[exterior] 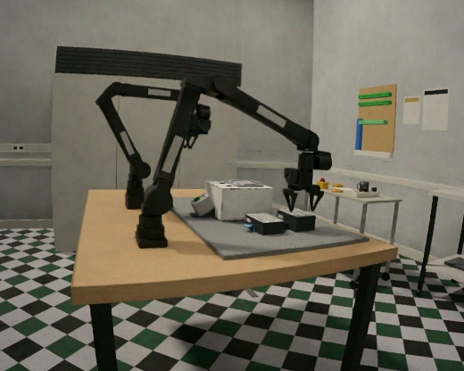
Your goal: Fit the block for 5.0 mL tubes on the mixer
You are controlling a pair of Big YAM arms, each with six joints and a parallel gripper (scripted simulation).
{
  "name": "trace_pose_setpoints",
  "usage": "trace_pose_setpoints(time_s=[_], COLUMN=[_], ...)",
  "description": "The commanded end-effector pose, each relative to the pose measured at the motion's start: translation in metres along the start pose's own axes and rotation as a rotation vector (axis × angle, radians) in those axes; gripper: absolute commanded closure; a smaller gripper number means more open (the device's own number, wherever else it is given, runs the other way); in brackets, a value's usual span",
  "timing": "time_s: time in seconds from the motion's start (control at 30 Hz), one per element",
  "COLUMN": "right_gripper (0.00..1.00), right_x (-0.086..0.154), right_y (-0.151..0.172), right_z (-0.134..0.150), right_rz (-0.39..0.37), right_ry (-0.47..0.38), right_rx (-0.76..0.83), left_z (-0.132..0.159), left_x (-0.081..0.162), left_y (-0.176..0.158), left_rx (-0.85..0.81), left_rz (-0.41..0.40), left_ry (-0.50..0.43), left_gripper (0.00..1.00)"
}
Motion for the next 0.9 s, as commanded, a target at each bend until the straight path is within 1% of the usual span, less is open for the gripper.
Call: trace_pose_setpoints(time_s=[0.0, 0.1, 0.17, 0.37, 0.57, 0.73, 0.87], right_gripper=[0.0, 0.0, 0.0, 0.0, 0.0, 0.0, 0.0], right_x=[-0.009, -0.004, -0.004, 0.005, 0.014, 0.015, 0.008], right_y=[-0.006, -0.012, -0.012, -0.019, -0.023, -0.022, -0.015], right_z=[-0.003, -0.003, -0.003, -0.001, 0.011, 0.011, 0.008], right_rz=[-0.02, 0.004, 0.004, 0.036, 0.058, 0.053, 0.022], right_ry=[-0.004, 0.003, 0.003, 0.012, 0.019, 0.017, 0.008], right_rx=[0.021, 0.023, 0.023, 0.022, 0.004, 0.002, 0.004], left_z=[-0.003, -0.001, -0.001, 0.0, 0.001, 0.001, -0.001], left_x=[0.011, 0.007, 0.007, 0.003, 0.001, -0.001, 0.005], left_y=[0.0, 0.0, 0.0, 0.0, 0.0, 0.0, 0.0], left_rx=[0.01, 0.009, 0.009, 0.009, 0.008, 0.008, 0.008], left_rz=[0.002, 0.001, 0.001, 0.0, 0.0, -0.001, 0.0], left_ry=[-0.042, -0.029, -0.029, -0.019, -0.012, -0.009, -0.022], left_gripper=[0.0, 0.0, 0.0, 0.0, 0.0, 0.0, 0.0])
Point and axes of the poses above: on each arm, the point where the finger pads meet when closed, its own x axis back along the fingers, its own y axis across the jaws, z = x × y, the point moved 10 cm from there along x, back along the fingers, and after that the axes turned 14 degrees about x, right-handed, at the moved point
